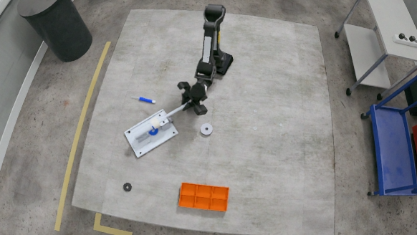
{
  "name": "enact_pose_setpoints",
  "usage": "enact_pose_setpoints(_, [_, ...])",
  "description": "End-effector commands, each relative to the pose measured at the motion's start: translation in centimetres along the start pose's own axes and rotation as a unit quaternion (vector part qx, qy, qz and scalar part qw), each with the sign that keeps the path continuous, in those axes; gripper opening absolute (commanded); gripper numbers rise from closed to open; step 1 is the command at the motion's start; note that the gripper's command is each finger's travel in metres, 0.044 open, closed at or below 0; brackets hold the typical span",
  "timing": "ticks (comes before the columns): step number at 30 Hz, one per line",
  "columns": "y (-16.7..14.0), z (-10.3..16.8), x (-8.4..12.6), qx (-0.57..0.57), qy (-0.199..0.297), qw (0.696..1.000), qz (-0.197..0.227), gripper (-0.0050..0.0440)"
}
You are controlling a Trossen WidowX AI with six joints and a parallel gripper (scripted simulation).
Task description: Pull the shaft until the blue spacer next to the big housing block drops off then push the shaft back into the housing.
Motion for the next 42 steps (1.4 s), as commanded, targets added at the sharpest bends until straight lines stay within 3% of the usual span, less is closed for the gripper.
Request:
enact_pose_setpoints(1, [-0.01,0.86,0.39,-0.011,0.015,1.0,0.001,-0.005])
enact_pose_setpoints(42, [-0.07,1.28,0.11,-0.011,0.015,1.0,0.0,-0.005])
Point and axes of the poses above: the point midway between the two fingers, 35 mm back from their tips, its own x axis back along the fingers, its own y axis across the jaws, z = x × y, the point moved 5 cm from there along x, back along the fingers, and after that the axes turned 12 degrees about x, right-handed, at the moved point
